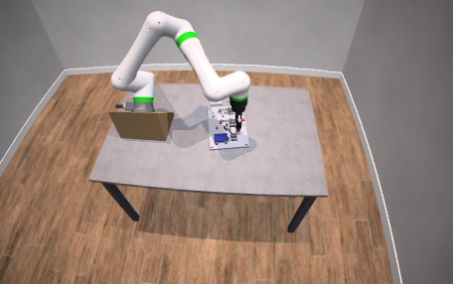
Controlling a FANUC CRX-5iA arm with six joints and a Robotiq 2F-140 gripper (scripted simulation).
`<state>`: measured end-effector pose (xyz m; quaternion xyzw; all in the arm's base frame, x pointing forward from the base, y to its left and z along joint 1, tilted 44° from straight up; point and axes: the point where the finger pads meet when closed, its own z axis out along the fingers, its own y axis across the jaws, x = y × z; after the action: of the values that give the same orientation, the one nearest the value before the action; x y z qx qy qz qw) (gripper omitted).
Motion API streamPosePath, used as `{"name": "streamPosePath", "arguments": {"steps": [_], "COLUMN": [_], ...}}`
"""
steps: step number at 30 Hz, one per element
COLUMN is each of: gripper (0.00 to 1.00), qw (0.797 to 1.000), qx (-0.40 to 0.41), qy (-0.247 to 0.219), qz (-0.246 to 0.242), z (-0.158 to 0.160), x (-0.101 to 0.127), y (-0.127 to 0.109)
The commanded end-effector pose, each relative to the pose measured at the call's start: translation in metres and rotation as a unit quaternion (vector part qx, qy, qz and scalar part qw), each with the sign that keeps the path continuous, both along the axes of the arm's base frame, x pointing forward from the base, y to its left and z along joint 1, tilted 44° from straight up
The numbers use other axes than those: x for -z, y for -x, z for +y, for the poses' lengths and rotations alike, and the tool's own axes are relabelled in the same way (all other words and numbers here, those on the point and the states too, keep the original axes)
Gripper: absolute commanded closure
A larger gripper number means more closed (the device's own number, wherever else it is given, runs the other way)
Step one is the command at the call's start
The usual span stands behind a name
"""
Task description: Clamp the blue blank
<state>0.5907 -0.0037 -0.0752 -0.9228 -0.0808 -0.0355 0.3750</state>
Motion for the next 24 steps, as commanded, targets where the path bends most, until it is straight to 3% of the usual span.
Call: {"name": "streamPosePath", "arguments": {"steps": [1, 24], "gripper": [1.00, 1.00], "qw": [1.000, 1.000], "qx": [0.000, 0.000], "qy": [0.000, 0.000], "qz": [0.000, 0.000], "z": [0.000, 0.008], "x": [0.000, 0.004], "y": [-0.001, -0.017]}}
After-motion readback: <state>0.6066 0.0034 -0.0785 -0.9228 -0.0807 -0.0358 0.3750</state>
